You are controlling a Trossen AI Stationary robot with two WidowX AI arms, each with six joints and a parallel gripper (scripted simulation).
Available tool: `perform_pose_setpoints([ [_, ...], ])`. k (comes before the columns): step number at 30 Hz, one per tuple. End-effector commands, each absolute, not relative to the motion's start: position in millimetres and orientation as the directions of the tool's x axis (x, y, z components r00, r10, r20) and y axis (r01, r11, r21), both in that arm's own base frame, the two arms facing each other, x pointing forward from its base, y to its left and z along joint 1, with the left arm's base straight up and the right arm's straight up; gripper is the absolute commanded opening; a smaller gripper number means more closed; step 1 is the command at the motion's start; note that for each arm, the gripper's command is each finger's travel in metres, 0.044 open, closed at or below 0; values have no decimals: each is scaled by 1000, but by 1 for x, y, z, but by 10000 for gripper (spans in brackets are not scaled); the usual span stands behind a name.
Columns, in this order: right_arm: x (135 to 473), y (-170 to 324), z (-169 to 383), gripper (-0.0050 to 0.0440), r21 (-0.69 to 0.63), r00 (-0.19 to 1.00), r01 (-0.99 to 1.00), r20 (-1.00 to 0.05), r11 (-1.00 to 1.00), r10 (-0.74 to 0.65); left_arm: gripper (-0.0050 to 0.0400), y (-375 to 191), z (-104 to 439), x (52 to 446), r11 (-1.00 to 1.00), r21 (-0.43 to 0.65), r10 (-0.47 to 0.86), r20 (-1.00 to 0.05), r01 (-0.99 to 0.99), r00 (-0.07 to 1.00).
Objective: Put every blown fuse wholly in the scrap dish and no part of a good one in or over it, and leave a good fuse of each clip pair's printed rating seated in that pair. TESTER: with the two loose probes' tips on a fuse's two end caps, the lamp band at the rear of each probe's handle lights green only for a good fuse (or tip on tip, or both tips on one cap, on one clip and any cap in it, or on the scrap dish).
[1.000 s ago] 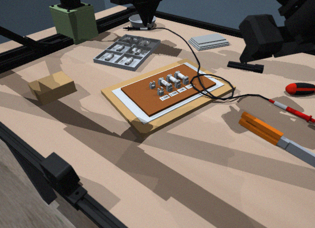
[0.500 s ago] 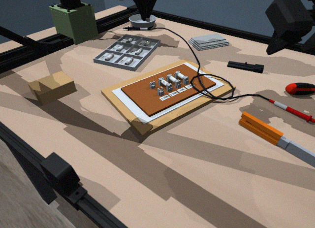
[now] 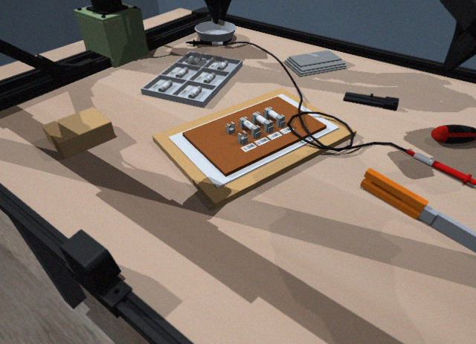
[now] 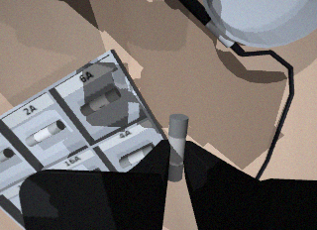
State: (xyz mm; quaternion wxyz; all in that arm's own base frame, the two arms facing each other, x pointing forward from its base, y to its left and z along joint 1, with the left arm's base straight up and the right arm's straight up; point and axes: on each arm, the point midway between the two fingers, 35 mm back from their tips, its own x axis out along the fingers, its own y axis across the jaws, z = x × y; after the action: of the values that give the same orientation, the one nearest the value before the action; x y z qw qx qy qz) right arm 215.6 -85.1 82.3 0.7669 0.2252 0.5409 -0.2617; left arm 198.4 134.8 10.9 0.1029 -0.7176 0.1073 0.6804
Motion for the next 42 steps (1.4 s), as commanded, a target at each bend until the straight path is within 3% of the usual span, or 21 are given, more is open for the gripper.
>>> perform_pose_setpoints([
  [1, 211, -99, 95, 400, 67, 261, 659, -955, 749, -144, -50, 147, 13, 186, -956, -9, -6, -999, -293, 50],
  [30, 143, -173, 117, 400, -4, 9, 766, -1000, 643, -18, -50, 225, 11, 120, -956, -15, 14, -1000, -293, 5],
  [42, 143, -170, 116, 400, 0, 12, 767, -1000, 642, -15, -50, 229, 11, 113, -956, -17, 15, -1000, -292, 7],
])
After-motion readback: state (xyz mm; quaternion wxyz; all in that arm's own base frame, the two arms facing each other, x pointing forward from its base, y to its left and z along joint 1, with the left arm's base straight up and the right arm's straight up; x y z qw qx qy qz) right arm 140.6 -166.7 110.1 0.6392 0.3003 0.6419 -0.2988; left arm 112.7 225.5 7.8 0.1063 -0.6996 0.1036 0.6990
